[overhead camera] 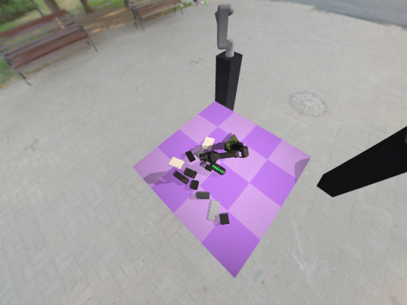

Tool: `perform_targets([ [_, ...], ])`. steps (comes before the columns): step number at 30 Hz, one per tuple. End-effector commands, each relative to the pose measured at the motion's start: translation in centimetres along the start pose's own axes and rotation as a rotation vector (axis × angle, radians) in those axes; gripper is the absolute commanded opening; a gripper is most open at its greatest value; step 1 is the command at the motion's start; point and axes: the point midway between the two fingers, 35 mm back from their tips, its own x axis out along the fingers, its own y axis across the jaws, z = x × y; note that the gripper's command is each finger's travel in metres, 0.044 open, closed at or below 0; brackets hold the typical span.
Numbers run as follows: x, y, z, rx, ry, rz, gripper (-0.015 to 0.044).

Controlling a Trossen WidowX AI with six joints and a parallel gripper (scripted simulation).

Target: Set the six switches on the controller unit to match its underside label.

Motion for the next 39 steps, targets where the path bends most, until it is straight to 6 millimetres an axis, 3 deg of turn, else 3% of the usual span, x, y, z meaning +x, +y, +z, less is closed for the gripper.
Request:
perform_targets([
  [1, -0.5, 0.0, -0.3, 0.004, -0.010, 0.005, 0.0335],
  [39, -2.4, 0.0, -2.8, 0.005, -0.088, 0.004, 0.0335],
])
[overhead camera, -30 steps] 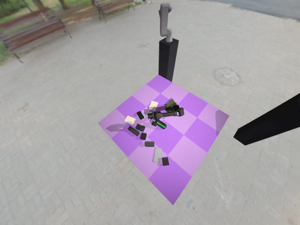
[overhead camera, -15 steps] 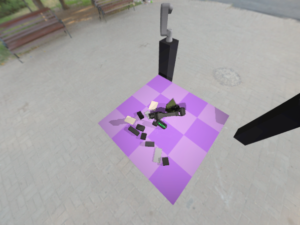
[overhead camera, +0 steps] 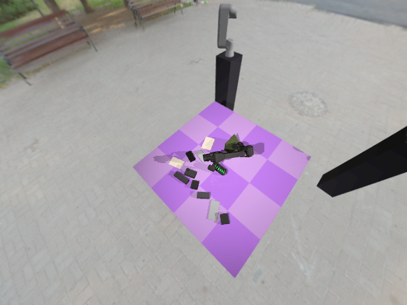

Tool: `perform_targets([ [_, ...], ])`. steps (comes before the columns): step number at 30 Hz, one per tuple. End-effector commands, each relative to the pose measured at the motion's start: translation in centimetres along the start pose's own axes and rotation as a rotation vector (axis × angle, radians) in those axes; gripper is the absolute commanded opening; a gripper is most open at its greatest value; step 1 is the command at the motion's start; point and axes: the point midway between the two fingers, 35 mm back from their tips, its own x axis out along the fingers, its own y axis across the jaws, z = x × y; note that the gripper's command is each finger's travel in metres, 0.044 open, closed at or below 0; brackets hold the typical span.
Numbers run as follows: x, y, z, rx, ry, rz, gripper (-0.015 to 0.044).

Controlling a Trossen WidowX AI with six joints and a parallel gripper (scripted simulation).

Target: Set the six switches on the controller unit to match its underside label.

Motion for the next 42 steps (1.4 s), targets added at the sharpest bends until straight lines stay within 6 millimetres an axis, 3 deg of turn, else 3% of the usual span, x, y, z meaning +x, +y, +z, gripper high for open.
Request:
perform_targets([
  [1, -0.4, 0.0, -0.4, 0.002, -0.009, 0.003, 0.0335],
  [42, -1.8, 0.0, -2.8, 0.002, -0.079, 0.002, 0.0335],
])
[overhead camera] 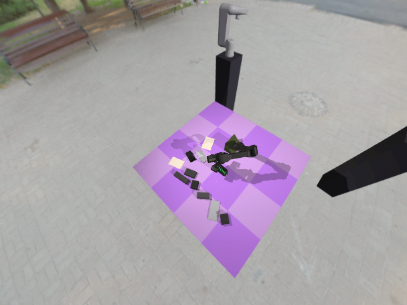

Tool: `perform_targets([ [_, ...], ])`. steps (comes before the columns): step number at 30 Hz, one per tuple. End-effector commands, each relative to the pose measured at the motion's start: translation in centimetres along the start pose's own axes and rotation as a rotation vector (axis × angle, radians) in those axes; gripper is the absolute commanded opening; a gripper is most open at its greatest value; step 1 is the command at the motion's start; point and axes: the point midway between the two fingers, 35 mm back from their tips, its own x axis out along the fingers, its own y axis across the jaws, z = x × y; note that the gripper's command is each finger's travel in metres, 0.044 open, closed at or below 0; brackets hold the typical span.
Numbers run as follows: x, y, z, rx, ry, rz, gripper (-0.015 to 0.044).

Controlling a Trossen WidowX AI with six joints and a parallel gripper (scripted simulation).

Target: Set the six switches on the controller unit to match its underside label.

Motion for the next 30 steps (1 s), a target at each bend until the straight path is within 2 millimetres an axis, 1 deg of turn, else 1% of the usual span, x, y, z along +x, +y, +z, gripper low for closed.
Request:
perform_targets([
  [1, -0.2, 0.0, -0.3, 0.002, -0.006, 0.002, 0.0335],
  [30, -1.2, 0.0, -2.2, 0.003, -0.045, 0.002, 0.0335],
])
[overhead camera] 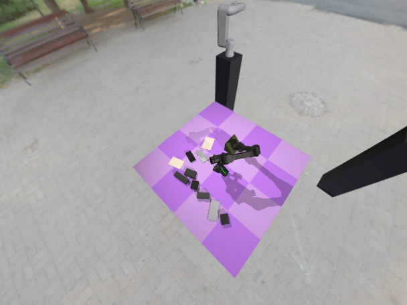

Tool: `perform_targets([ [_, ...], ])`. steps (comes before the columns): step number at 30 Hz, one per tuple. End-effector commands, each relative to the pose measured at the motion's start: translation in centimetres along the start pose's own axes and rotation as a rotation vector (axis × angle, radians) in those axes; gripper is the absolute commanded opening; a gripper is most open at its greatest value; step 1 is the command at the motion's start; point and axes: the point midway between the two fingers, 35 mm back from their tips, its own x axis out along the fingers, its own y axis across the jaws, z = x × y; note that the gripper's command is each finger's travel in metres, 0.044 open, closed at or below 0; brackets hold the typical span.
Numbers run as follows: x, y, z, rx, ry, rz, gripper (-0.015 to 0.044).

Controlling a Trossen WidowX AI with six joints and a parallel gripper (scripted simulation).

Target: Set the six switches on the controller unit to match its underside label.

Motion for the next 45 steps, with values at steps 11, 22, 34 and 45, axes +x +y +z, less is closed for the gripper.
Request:
perform_targets([
  [11, -0.6, 0.0, -1.0, 0.002, -0.023, 0.003, 0.0335],
  [22, -0.9, 0.0, -1.7, 0.002, -0.040, 0.003, 0.0335],
  [34, -1.2, 0.0, -2.5, 0.002, -0.059, 0.003, 0.0335],
  [45, -1.5, 0.0, -3.4, 0.002, -0.077, 0.003, 0.0335],
])
